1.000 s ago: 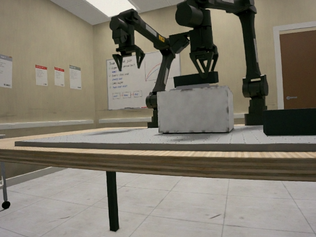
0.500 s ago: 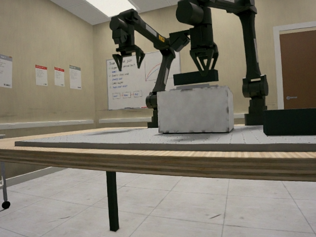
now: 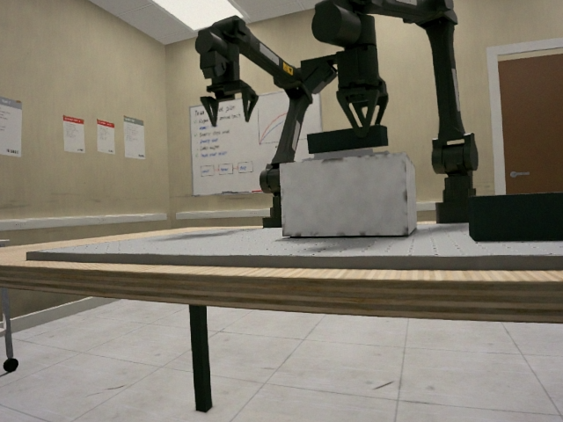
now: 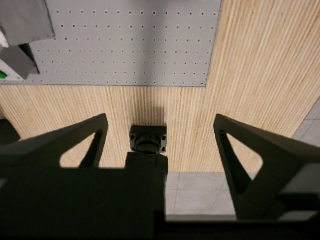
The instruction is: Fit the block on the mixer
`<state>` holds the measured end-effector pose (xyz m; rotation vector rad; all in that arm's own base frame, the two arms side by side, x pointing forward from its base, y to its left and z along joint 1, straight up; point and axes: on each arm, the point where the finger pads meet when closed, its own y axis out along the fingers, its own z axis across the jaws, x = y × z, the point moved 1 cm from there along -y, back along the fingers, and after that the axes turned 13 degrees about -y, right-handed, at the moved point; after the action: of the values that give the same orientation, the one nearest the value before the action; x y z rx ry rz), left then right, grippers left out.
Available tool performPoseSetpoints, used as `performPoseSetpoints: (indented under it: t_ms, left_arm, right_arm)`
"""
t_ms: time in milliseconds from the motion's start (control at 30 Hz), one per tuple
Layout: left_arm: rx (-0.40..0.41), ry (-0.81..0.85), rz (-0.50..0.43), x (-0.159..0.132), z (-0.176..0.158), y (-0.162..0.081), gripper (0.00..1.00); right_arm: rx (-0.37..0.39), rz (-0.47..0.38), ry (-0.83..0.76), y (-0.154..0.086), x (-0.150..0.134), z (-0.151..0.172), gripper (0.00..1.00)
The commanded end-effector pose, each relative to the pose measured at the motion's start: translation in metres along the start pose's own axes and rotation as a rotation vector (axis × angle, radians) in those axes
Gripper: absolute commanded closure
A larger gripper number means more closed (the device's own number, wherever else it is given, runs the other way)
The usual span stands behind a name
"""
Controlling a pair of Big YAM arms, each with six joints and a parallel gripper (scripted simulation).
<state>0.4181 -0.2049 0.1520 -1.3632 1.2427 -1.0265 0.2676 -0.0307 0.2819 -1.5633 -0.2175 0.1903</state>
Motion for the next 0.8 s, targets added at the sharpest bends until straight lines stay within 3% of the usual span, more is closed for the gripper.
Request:
performPoseSetpoints:
  t_ms: [0,533,767]
  left_arm:
    - [0.074,-0.020,-0.057,0.005,0.017,-0.031,1.00]
    - [0.029,0.025,-0.026,0.003,-0.008,-0.017,1.00]
    - [0.065,0.016,-0.046,0.007,0.002,-0.025,1.00]
  right_arm:
    - [-0.006,-0.009,0.019,-0.008,0.002,-0.003,0.00]
    - [-0.006,-0.007,0.019,-0.008,0.001,-0.002,0.00]
    - [-0.006,-0.006,0.020,-0.008,0.001,-0.002,0.00]
